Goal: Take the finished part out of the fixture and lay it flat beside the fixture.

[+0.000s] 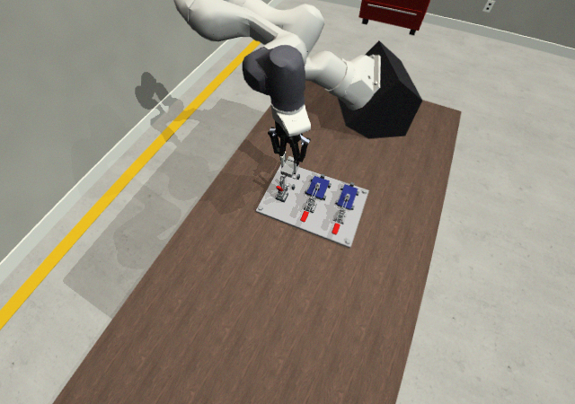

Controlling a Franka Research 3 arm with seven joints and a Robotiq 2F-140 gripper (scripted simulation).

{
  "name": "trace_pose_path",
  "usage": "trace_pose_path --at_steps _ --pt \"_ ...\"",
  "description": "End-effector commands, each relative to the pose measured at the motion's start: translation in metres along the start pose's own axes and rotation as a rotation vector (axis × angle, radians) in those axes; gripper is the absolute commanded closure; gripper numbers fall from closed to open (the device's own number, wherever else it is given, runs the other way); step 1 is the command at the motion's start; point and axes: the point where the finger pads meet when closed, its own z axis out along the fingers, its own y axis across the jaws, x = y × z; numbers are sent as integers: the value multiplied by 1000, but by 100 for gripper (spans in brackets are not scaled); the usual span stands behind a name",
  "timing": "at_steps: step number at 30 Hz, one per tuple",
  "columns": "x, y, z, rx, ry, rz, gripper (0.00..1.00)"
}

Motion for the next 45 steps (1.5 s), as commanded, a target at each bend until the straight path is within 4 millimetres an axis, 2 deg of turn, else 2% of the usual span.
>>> trace_pose_path --at_steps 1,27,45 --pt "-1 0 -1 0 0 -5 100" --pt "-1 2 -1 0 0 -12 100" --pt "-1 19 -1 0 0 -12 100"
